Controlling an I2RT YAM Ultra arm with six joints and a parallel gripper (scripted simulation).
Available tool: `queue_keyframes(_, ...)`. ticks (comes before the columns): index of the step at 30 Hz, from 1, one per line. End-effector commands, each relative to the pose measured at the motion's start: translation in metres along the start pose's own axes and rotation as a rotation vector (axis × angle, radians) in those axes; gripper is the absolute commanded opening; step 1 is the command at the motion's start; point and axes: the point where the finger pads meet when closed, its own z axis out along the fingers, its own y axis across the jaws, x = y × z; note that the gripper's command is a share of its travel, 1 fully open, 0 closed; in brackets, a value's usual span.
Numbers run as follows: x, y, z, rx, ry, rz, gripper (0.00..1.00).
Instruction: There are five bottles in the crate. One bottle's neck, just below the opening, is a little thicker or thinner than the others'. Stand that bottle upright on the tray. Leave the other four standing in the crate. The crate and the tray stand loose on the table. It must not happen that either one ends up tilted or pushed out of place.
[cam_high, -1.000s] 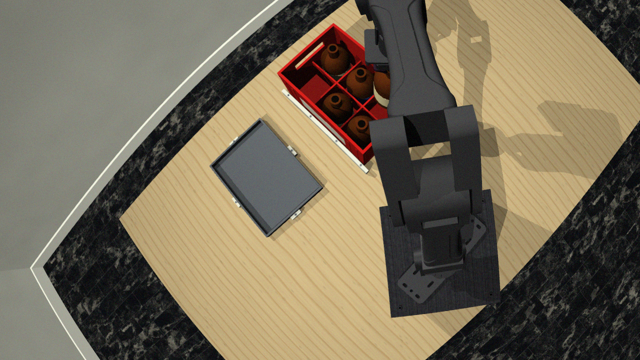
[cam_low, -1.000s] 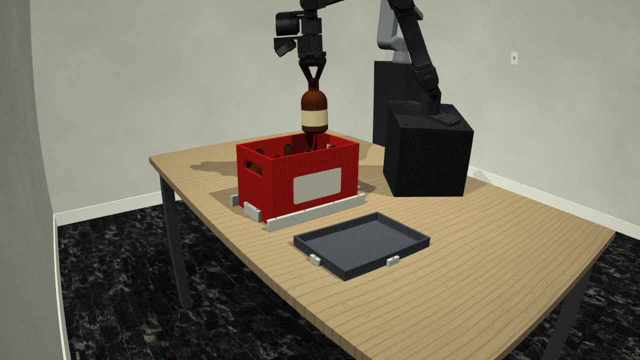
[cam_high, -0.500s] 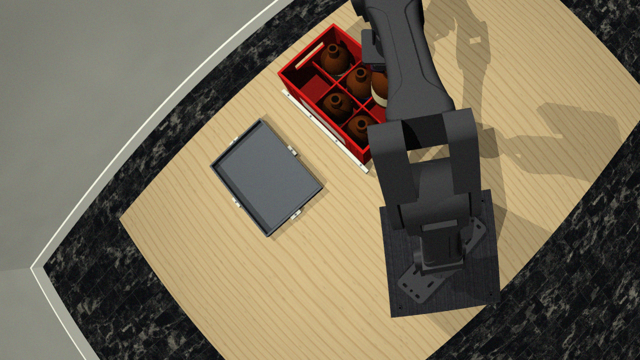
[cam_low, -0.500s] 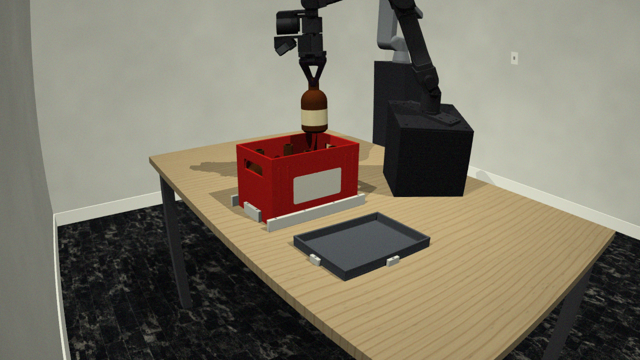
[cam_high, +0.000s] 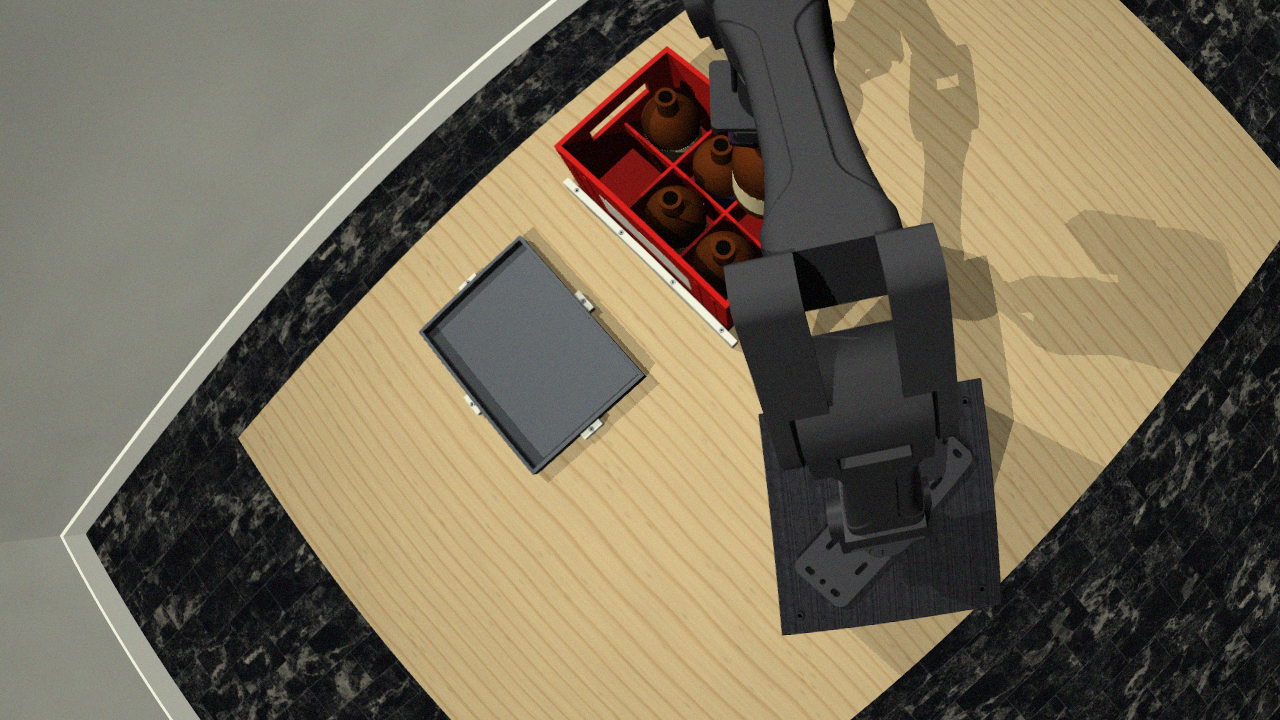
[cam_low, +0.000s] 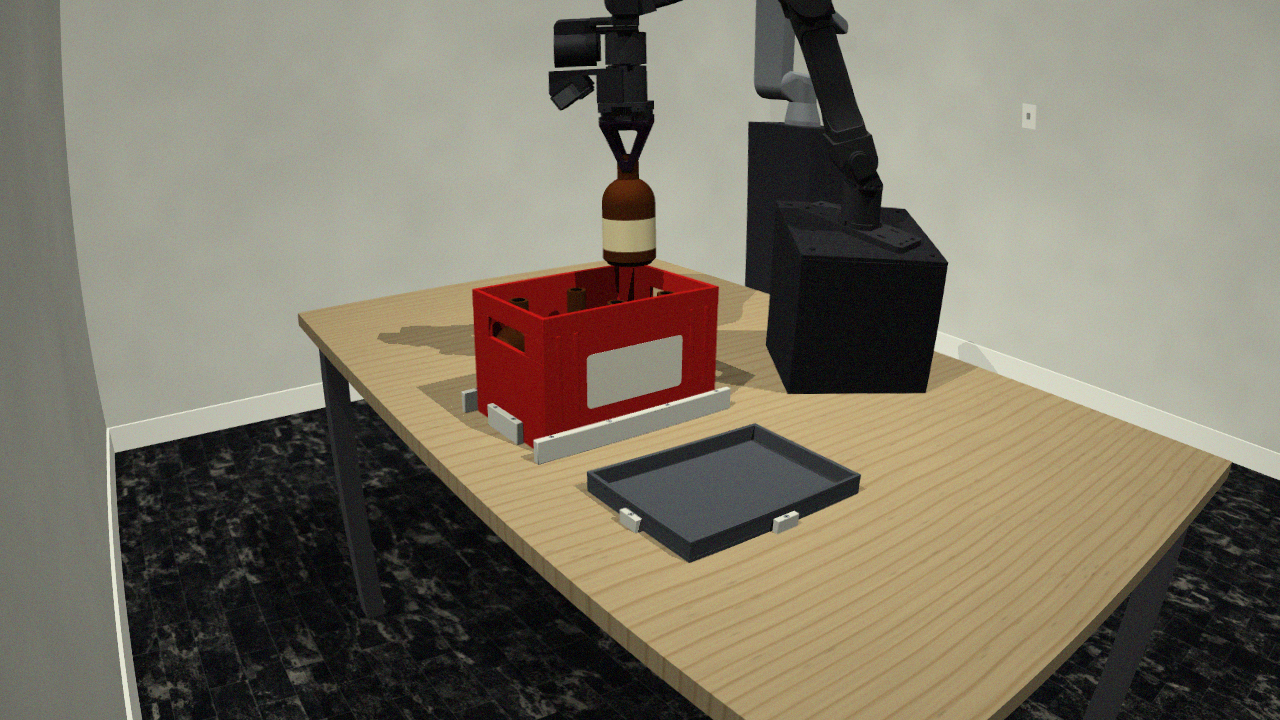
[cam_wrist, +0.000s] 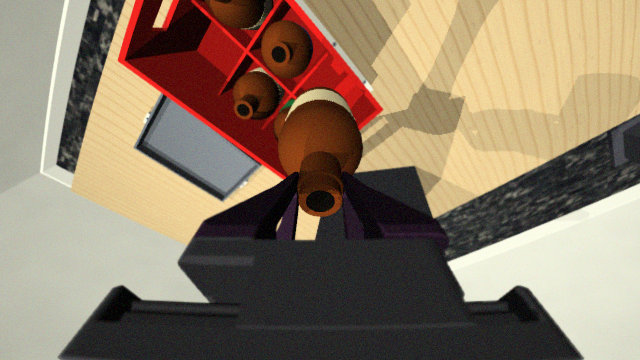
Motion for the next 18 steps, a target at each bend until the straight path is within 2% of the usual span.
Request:
queue_keyframes(1, -0.007, 0.011, -0.024, -0.017, -0.084, -0.011, 0.00)
queue_keyframes(8, 0.006, 0.015, -0.012, -0.010, -0.046, -0.004, 0.00)
queue_keyframes(10, 0.006, 0.015, -0.012, -0.010, -0.046, -0.004, 0.00)
queue_keyframes(11, 0.000, 0.015, -0.024, -0.015, -0.071, 0.005, 0.00)
queue_keyframes(14, -0.001, 0.024, -0.024, -0.018, -0.083, -0.011, 0.00)
queue_keyframes(18, 0.008, 0.026, -0.018, -0.011, -0.057, -0.006, 0.00)
